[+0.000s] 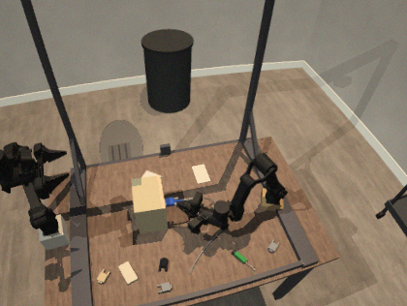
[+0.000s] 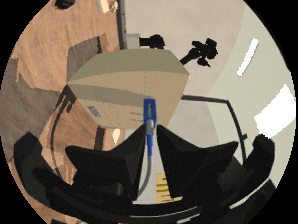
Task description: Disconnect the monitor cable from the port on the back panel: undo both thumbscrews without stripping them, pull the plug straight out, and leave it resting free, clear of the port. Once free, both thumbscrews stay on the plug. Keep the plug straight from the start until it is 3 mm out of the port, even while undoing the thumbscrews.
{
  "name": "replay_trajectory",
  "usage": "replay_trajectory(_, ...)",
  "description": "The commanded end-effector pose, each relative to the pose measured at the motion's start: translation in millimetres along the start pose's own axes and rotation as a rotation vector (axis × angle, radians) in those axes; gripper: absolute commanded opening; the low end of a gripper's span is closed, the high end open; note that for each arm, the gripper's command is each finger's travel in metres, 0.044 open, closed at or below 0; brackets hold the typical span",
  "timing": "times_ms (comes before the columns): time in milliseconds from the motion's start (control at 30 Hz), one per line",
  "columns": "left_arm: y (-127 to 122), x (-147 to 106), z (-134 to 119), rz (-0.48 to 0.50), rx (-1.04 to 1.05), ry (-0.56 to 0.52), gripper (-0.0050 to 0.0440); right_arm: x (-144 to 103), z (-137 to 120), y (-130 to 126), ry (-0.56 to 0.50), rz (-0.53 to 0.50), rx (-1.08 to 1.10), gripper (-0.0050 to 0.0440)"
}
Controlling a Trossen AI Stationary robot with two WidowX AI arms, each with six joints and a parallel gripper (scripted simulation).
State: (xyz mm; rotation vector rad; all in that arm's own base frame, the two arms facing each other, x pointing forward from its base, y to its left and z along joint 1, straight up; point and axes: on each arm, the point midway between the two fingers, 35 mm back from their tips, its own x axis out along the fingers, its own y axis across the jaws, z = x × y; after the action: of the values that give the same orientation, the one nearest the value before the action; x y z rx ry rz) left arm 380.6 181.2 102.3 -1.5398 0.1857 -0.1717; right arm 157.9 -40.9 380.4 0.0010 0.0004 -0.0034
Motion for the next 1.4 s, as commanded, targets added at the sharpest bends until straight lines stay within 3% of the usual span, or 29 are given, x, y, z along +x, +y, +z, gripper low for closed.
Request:
replay_trajectory(0, -7, 1, 2, -0.014, 0.01, -0.004, 0.0144, 0, 3, 1, -0.002, 0.003, -0.007, 0.044)
replay_trajectory(100, -7, 1, 2, -0.014, 0.01, -0.004, 0.0216, 0, 3, 1, -0.002, 0.003, -0.007, 0.044)
replay_trajectory(167, -7, 1, 2, -0.014, 0.01, -0.004, 0.0216, 0, 3, 1, -0.002, 0.003, -0.007, 0.044)
replay_trajectory(500, -7, 1, 2, -0.014, 0.01, -0.004, 0.044, 0, 3, 1, -0.002, 0.003, -0.007, 0.044)
replay_trajectory(867, -7, 1, 3, -0.006, 0.023, -0.008, 0.044, 0, 3, 1, -0.002, 0.003, -0.007, 0.044)
replay_trajectory(1367, -20, 8, 7, 0.204, 0.372, -0.045, 0.044, 0, 3, 1, -0.002, 0.003, -0.007, 0.044)
